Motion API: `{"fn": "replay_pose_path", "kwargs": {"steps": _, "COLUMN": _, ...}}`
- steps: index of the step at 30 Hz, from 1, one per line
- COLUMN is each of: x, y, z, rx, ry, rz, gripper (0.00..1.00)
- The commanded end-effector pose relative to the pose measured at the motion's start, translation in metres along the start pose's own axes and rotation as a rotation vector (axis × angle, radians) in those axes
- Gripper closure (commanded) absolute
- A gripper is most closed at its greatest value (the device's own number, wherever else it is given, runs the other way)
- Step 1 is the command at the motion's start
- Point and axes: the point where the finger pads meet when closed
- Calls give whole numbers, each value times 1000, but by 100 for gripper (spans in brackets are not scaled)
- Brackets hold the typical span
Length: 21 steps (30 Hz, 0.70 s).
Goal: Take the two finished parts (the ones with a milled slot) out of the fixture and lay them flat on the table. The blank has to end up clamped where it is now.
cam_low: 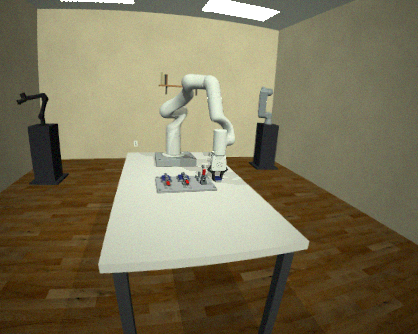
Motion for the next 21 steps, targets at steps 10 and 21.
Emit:
{"fn": "replay_pose_path", "kwargs": {"steps": 10, "x": 0, "y": 1, "z": 1, "rx": -2, "ry": 0, "rz": 1, "gripper": 31}}
{"fn": "replay_pose_path", "kwargs": {"steps": 21, "x": 0, "y": 1, "z": 1, "rx": -2, "ry": 0, "rz": 1, "gripper": 31}}
Point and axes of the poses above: the point where the finger pads meet when closed, its own y axis back along the fingers, its own x axis across the jaws, z = x × y
